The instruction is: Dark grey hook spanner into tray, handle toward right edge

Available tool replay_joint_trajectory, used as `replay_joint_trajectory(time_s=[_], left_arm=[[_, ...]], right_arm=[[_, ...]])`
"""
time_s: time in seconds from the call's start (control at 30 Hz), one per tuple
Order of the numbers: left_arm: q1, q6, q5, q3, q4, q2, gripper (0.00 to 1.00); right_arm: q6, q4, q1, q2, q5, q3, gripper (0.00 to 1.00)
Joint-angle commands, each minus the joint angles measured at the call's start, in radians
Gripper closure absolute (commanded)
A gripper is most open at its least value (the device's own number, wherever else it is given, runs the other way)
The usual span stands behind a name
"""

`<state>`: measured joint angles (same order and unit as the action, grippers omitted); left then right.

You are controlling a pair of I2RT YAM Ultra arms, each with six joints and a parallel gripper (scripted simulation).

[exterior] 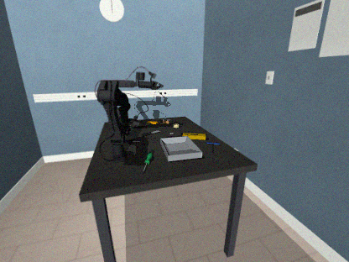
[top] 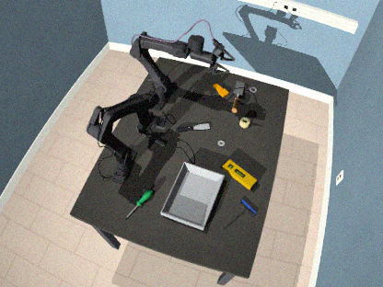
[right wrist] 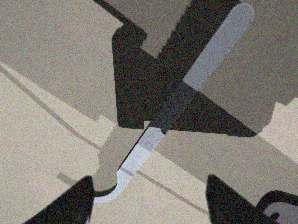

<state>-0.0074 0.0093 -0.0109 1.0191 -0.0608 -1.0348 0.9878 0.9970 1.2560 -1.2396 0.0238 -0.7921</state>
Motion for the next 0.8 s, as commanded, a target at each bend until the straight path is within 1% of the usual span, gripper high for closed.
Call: replay_joint_trajectory(time_s=[0.0, 0.13, 0.3, 0.4, 0.53, 0.57, 0.77], left_arm=[[0.007, -0.009, 0.011, 0.032, 0.066, -0.003, 0.0], [0.007, -0.009, 0.011, 0.032, 0.066, -0.003, 0.0], [0.007, -0.009, 0.011, 0.032, 0.066, -0.003, 0.0], [0.007, -0.009, 0.011, 0.032, 0.066, -0.003, 0.0], [0.007, -0.009, 0.011, 0.032, 0.066, -0.003, 0.0], [0.007, -0.009, 0.011, 0.032, 0.066, -0.003, 0.0], [0.007, -0.009, 0.011, 0.032, 0.066, -0.003, 0.0]], right_arm=[[0.217, -0.055, 0.002, -0.04, -0.001, -0.034, 0.38], [0.397, -0.082, 0.002, -0.122, -0.005, -0.033, 0.38], [0.546, -0.105, 0.006, -0.209, -0.012, -0.038, 0.38], [0.579, -0.117, 0.01, -0.238, -0.018, -0.027, 0.38], [0.575, -0.128, 0.012, -0.248, -0.029, -0.024, 0.38], [0.571, -0.109, 0.014, -0.256, -0.032, -0.021, 0.38], [0.572, -0.161, 0.014, -0.272, -0.032, 0.015, 0.46]])
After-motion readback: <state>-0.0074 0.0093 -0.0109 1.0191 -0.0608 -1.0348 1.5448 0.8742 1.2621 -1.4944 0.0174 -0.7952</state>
